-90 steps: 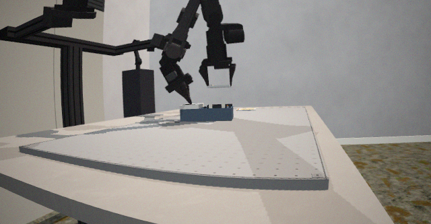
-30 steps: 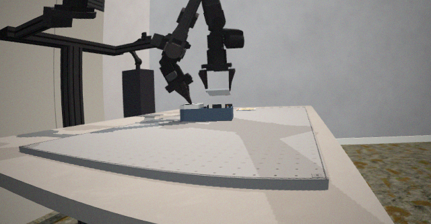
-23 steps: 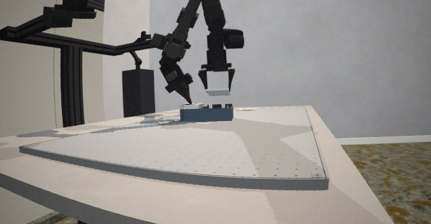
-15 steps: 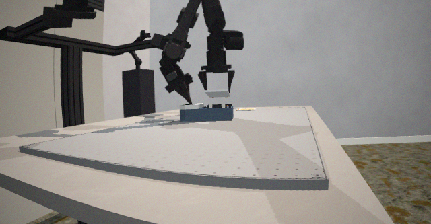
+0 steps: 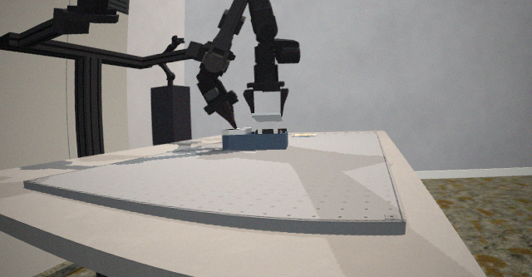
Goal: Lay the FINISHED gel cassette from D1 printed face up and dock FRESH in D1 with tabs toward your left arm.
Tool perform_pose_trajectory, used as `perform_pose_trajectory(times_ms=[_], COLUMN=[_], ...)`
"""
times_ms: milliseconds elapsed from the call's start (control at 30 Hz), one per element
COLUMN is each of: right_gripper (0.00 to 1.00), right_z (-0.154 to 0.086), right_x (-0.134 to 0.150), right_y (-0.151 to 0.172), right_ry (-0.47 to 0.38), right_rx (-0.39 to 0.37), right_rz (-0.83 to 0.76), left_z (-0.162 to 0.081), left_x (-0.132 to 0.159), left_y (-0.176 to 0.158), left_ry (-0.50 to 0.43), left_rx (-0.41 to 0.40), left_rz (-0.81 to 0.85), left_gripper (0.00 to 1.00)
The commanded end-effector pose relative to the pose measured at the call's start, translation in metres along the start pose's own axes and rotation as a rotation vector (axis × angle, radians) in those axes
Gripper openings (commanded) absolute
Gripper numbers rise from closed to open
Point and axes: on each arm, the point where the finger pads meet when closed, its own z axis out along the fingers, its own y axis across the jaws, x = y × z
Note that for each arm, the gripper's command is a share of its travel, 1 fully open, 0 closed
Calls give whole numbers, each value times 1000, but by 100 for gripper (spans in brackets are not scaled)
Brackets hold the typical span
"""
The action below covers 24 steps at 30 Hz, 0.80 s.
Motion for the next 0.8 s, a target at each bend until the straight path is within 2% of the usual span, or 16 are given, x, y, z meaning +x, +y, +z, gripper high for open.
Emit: perform_pose_trajectory(times_ms=[0,767], right_gripper=[0,0], right_z=[5,13], right_x=[-9,-5], right_y=[-12,-18], right_ry=[-10,-16], right_rx=[27,45], right_rz=[-4,-2], left_z=[33,33], left_x=[48,48], left_y=[-49,-49], left_ry=[74,74], left_rx=[70,70], left_rz=[65,65], left_gripper=[0,0])
